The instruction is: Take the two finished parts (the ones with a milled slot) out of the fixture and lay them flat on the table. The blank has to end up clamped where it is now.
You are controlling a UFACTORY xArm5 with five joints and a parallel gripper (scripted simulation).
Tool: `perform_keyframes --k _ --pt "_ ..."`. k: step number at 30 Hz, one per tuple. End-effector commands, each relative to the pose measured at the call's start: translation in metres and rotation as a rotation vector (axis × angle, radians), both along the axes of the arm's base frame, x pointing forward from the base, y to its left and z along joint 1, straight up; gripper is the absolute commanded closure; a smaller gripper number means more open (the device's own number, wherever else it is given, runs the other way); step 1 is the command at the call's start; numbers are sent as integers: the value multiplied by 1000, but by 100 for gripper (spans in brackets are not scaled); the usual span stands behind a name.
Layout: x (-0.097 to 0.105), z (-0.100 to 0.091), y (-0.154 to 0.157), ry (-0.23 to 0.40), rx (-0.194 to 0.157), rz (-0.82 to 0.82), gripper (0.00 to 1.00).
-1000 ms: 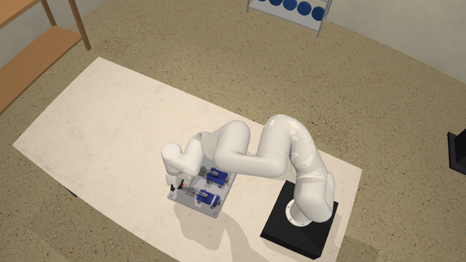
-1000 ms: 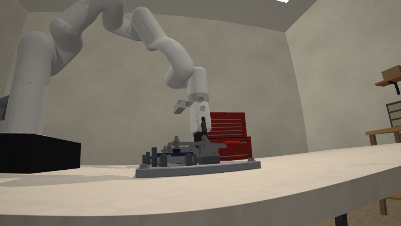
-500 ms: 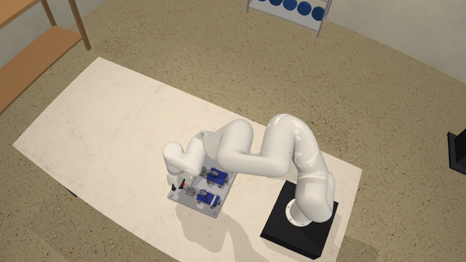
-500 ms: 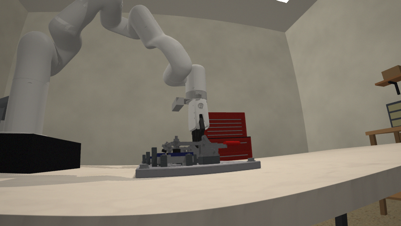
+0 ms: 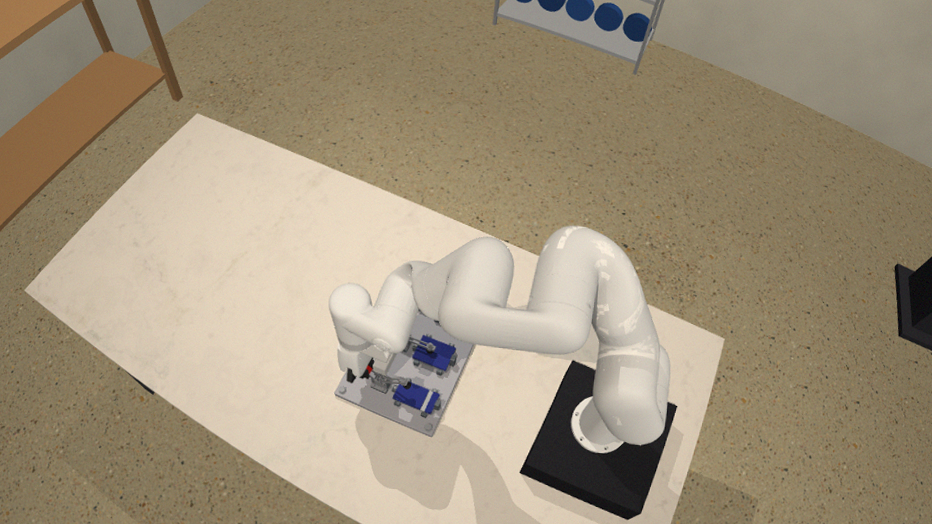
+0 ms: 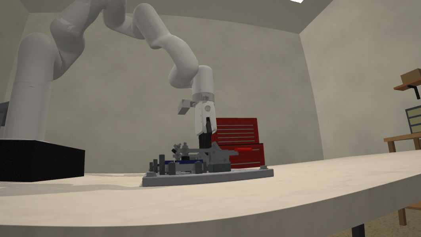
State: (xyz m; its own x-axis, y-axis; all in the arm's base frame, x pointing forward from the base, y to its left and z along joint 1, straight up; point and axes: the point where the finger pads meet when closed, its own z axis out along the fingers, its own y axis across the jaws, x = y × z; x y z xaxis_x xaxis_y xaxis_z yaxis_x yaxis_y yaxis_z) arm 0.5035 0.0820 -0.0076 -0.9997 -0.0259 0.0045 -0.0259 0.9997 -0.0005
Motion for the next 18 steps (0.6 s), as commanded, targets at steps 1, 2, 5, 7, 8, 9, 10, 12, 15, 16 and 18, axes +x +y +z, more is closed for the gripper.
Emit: perform_keyframes --k 1,2,5,7,8,9,10,12,15,16,18 --pt "-3 3 0 -2 0 0 100" --pt "-4 3 0 -2 0 0 100" --pt "-6 4 0 -2 0 0 100" --pt "-8 5 0 -2 0 0 100" --pt "-8 5 0 -2 0 0 100" --pt "-8 5 0 -2 0 0 100" --pt "-9 5 0 -2 0 0 100" --pt "-10 5 0 -2 0 0 100" --pt "-12 6 0 -2 0 0 100" --pt "-13 6 0 -2 0 0 100" --pt "-14 6 0 -2 0 0 100"
